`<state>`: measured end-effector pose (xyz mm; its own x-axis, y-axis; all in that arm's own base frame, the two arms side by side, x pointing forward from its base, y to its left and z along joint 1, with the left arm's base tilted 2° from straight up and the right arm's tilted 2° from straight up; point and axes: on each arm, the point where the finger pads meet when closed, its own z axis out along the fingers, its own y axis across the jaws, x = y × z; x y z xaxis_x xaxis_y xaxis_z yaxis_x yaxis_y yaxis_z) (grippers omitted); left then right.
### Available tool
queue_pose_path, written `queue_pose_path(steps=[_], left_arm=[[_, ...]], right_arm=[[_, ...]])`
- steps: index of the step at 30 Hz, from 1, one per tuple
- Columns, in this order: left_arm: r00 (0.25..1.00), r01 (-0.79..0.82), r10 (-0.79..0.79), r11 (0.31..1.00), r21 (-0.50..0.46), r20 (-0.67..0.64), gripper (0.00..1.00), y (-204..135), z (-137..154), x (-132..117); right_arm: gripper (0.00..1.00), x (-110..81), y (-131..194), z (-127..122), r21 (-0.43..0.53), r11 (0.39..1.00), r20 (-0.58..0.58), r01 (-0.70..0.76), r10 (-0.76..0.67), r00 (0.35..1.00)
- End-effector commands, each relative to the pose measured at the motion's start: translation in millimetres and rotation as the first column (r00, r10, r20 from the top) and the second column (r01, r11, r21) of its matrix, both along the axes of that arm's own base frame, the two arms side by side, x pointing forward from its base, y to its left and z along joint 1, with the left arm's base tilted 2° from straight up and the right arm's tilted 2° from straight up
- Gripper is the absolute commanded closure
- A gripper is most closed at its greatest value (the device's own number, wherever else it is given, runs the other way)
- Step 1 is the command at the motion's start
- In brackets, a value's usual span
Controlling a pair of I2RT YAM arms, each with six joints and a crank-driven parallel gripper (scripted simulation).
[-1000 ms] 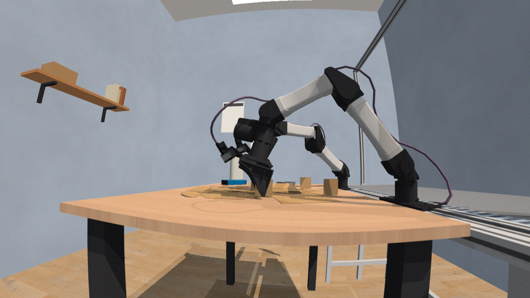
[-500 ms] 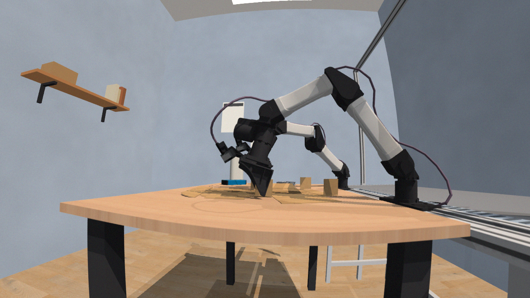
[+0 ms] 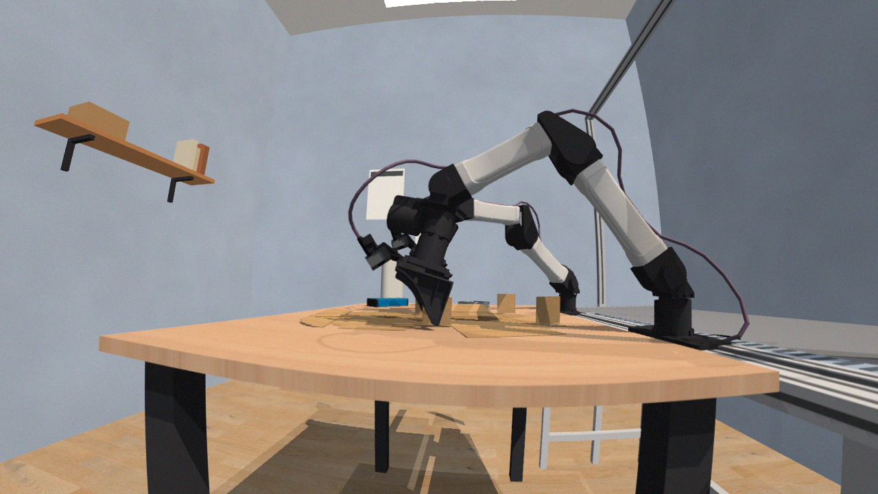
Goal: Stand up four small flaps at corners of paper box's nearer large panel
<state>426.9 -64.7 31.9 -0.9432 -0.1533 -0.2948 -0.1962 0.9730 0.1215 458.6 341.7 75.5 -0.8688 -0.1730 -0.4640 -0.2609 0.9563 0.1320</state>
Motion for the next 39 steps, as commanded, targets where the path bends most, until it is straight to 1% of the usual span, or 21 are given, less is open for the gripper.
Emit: queue_pose_path(steps=[1,2,3,4,6,8,10,11,13,14,21,25,27,31,32,34,36,38,39], left_arm=[[0.997,0.003,-0.001,1.0,0.03,-0.075,0.19,5.3,-19.9,-13.6],[0.997,0.005,-0.005,1.0,0.002,-0.079,0.19,5.1,-20.4,-14.6],[0.999,0.005,-0.006,1.0,-0.021,-0.053,0.19,4.0,-19.6,-9.0],[1.0,0.007,-0.007,0.999,-0.052,0.014,0.19,2.9,5.7,-2.8],[1.0,0.007,-0.007,0.999,-0.052,0.014,0.19,2.9,5.7,-2.8],[1.0,0.009,-0.008,0.997,-0.082,0.02,0.19,3.1,6.8,-2.9],[1.0,0.01,-0.008,0.996,-0.09,0.022,0.19,3.2,7.0,-2.9],[1.0,0.006,-0.008,0.997,-0.082,-0.026,0.19,7.8,-12.7,-5.6],[1.0,0.007,-0.008,0.996,-0.09,-0.005,0.19,7.2,-3.8,-3.7],[1.0,0.011,-0.009,0.995,-0.1,0.023,0.19,6.3,8.2,-1.6],[0.999,0.016,-0.009,0.986,-0.168,0.038,0.19,7.0,19.8,-2.0],[0.999,0.023,-0.016,0.984,-0.177,0.04,0.19,3.9,21.1,-2.4],[1.0,0.017,-0.016,0.984,-0.176,0.01,0.19,4.4,9.3,-4.8],[1.0,0.013,-0.013,0.984,-0.175,0.003,0.19,5.0,9.0,-6.3],[1.0,0.011,-0.008,0.985,-0.17,0.019,0.19,4.9,14.2,-1.6],[1.0,0.011,-0.008,0.985,-0.17,0.019,0.19,5.0,14.2,-1.6],[1.0,0.013,-0.012,0.984,-0.176,0.006,0.19,6.3,14.0,-7.7],[0.999,0.017,-0.01,0.983,-0.18,0.038,0.19,5.6,29.5,-2.1],[0.999,0.017,-0.01,0.983,-0.18,0.038,0.19,5.6,29.5,-2.1]], right_arm=[[0.49,10.0,-5.0,29.2,0.04,0.999,0.058,0.008,-0.01,0.998],[0.49,10.0,-5.1,29.3,0.04,0.999,0.058,0.008,-0.01,0.998],[0.49,10.5,-4.7,30.6,0.042,0.999,0.061,0.007,-0.01,0.998],[0.49,11.2,-4.3,32.3,0.045,0.999,0.065,0.007,-0.01,0.998],[0.49,11.2,-4.3,32.3,0.045,0.999,0.065,0.007,-0.01,0.998],[0.49,12.0,-3.8,34.4,0.049,0.999,0.069,0.007,-0.01,0.998],[0.49,11.7,-4.0,33.7,0.047,0.999,0.067,0.007,-0.01,0.998],[0.49,11.4,-4.3,33.0,0.046,0.999,0.066,0.007,-0.01,0.998],[0.49,10.7,-4.8,31.1,0.043,0.999,0.061,0.007,-0.01,0.998],[0.49,10.3,-5.1,30.0,0.041,0.999,0.059,0.007,-0.01,0.998],[0.49,10.1,-5.6,29.1,0.04,0.999,0.058,0.007,-0.01,0.998],[0.49,10.2,-5.7,29.1,0.04,0.999,0.058,0.007,-0.01,0.998],[0.49,10.2,-5.8,29.0,0.04,0.999,0.058,0.007,-0.01,0.998],[0.49,11.2,-5.2,31.6,0.044,0.999,0.064,0.007,-0.01,0.998],[0.49,11.5,-5.1,32.2,0.045,0.999,0.065,0.007,-0.01,0.998],[0.49,11.6,-5.0,32.6,0.046,0.999,0.066,0.007,-0.01,0.998],[0.49,11.2,-5.7,31.8,0.044,0.999,0.063,0.006,-0.008,0.998],[0.49,10.4,-7.5,30.3,0.041,0.999,0.057,0.004,-0.006,0.998],[0.49,10.4,-7.5,30.3,0.041,0.999,0.057,0.004,-0.006,0.998]])
